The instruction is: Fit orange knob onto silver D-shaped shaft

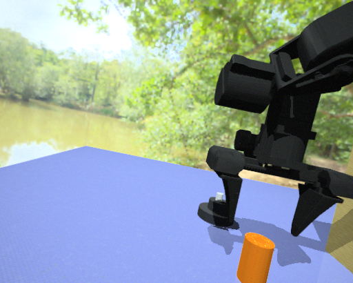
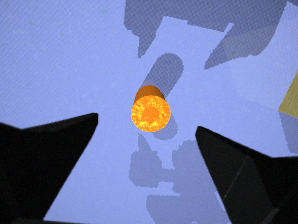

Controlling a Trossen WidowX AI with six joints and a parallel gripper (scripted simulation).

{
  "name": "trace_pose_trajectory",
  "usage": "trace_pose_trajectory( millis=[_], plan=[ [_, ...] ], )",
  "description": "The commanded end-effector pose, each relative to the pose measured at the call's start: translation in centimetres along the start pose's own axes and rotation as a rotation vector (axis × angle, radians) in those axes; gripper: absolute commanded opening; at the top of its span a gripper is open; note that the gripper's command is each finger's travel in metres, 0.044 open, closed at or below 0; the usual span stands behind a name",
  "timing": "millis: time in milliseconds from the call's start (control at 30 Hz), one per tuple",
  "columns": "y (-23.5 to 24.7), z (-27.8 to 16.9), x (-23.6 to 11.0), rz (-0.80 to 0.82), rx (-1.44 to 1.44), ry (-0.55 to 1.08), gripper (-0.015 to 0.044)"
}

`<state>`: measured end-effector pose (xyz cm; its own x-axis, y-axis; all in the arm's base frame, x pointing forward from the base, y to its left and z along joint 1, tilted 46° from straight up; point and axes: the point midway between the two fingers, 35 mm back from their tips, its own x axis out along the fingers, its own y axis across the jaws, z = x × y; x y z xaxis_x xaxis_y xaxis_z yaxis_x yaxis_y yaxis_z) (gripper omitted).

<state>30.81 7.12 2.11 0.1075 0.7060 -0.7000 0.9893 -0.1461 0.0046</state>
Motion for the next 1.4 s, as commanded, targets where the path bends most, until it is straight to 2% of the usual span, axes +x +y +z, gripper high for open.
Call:
trace_pose_trajectory(
  millis=[0, 1367],
  plan=[
    [-0.2, 0.2, 0.5, -0.004, 0.012, 0.002, 0.0440],
    [-0.3, 0.1, 7.0, -0.005, 0.013, 0.005, 0.0440]
  ],
)
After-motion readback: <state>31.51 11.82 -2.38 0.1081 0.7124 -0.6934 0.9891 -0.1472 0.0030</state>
